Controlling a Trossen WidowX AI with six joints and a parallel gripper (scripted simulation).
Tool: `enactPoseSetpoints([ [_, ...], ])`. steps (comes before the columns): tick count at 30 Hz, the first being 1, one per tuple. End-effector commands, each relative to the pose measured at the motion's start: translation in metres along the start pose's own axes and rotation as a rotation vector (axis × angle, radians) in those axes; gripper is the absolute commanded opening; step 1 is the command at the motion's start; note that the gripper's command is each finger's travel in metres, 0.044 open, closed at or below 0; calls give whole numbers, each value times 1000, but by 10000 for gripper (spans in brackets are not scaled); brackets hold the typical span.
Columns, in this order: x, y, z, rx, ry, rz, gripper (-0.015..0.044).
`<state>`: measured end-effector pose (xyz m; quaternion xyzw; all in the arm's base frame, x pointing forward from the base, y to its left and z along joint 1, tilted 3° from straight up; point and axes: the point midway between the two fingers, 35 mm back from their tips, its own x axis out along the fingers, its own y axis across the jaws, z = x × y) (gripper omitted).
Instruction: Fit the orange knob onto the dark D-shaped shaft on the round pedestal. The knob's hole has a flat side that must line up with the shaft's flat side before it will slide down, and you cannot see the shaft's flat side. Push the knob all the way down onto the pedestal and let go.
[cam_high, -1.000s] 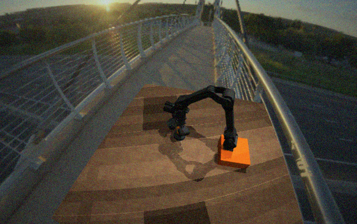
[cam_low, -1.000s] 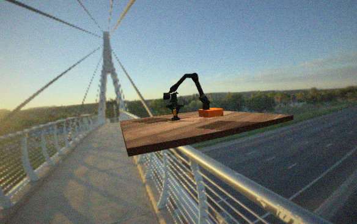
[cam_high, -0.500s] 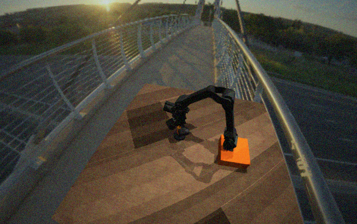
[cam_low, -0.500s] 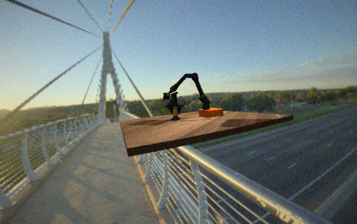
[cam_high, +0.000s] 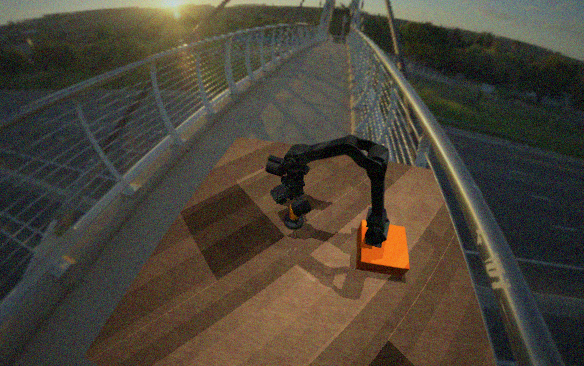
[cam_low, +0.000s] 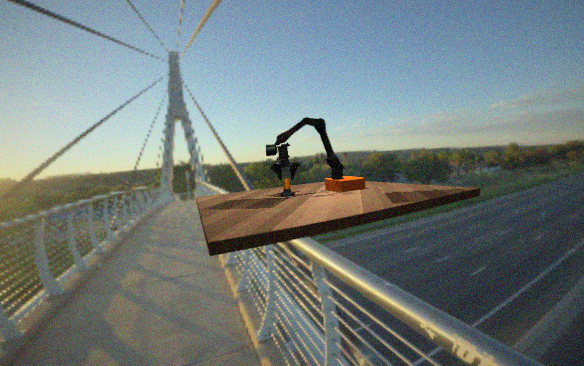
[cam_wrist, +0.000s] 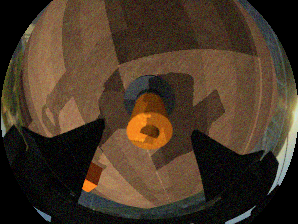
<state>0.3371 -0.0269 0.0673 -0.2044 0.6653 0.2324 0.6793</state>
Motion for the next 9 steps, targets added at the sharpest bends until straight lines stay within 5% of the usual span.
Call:
enactPoseSetpoints([
  [1, -52, 2, -2, -3, -17, -16, 440],
  [9, -52, 0, 0, -3, -17, -16, 440],
])
